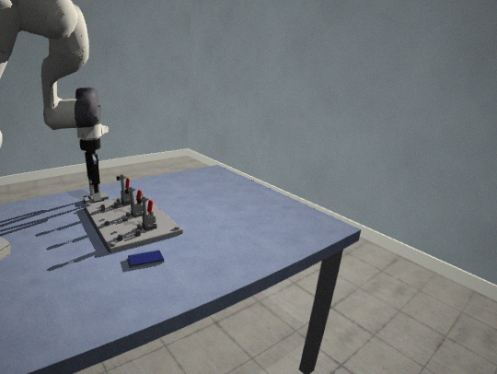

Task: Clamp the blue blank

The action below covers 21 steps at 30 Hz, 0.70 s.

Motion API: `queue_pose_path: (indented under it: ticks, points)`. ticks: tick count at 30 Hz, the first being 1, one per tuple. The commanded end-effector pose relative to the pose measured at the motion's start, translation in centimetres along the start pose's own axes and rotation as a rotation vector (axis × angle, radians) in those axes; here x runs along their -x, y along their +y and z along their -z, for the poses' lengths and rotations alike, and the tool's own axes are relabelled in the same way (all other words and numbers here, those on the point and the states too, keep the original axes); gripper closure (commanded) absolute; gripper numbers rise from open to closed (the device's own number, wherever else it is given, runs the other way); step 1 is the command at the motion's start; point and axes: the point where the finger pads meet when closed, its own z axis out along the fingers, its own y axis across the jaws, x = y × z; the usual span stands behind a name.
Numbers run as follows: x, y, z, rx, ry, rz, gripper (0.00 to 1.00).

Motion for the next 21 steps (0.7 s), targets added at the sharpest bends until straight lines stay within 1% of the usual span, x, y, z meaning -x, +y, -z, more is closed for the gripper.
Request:
queue_pose_path:
  ticks: [1,21]
  points:
    - [-0.11,-0.10,-0.09,-0.004,0.003,0.005,1.00]
    - [-0.03,-0.06,-0.46,-0.004,0.003,0.005,1.00]
